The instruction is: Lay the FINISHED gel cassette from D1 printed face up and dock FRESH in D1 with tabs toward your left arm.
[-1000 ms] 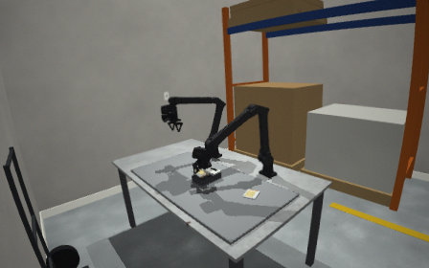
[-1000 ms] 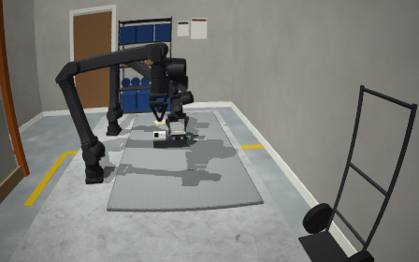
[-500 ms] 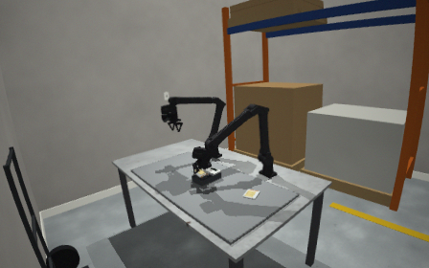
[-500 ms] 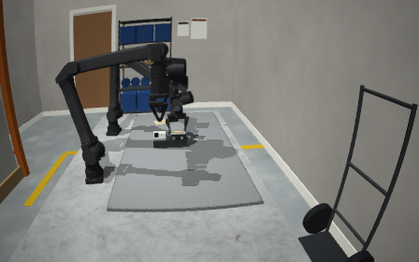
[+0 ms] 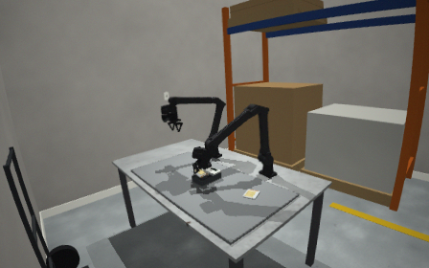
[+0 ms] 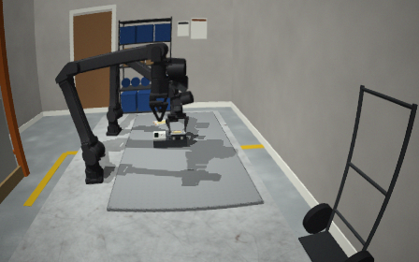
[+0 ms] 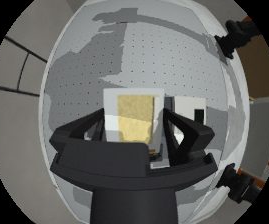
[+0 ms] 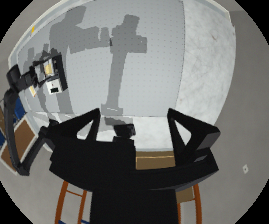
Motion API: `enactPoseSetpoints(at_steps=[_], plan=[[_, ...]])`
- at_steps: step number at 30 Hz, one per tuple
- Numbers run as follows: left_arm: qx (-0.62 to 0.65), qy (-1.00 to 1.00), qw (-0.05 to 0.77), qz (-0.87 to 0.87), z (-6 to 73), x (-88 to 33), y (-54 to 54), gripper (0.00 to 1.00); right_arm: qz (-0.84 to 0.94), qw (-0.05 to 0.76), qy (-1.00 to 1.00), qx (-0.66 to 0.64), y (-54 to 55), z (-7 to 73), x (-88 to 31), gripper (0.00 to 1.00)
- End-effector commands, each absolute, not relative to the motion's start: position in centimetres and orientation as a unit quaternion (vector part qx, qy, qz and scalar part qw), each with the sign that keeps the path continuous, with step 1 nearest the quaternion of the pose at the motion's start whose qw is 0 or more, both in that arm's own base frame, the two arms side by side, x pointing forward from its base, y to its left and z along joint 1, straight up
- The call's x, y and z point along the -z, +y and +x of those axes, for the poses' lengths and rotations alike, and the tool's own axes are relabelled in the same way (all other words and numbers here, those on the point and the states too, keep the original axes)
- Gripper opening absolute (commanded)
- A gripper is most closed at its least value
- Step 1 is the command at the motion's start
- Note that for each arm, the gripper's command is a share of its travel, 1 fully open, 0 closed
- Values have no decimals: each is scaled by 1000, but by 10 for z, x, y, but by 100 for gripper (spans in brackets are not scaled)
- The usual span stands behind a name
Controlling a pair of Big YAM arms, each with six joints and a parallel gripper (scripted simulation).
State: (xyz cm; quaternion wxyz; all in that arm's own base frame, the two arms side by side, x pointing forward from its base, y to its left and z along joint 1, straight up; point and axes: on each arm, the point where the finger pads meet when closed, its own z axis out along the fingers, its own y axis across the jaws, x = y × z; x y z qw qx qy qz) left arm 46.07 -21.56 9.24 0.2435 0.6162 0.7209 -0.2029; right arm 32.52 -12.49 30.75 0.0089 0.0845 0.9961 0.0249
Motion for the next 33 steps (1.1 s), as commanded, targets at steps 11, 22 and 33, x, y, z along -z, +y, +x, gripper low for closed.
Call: enactPoseSetpoints(at_steps=[11, 22, 33], plan=[[203, 718, 243, 620, 466, -86, -223, 0, 81, 18, 996, -23, -129, 335, -326, 100], [203, 718, 243, 620, 465, -83, -223, 0, 81, 18, 996, -23, -129, 335, -326, 100], [203, 718, 243, 620, 465, -83, -223, 0, 81, 18, 996, -23, -129, 335, -326, 100]])
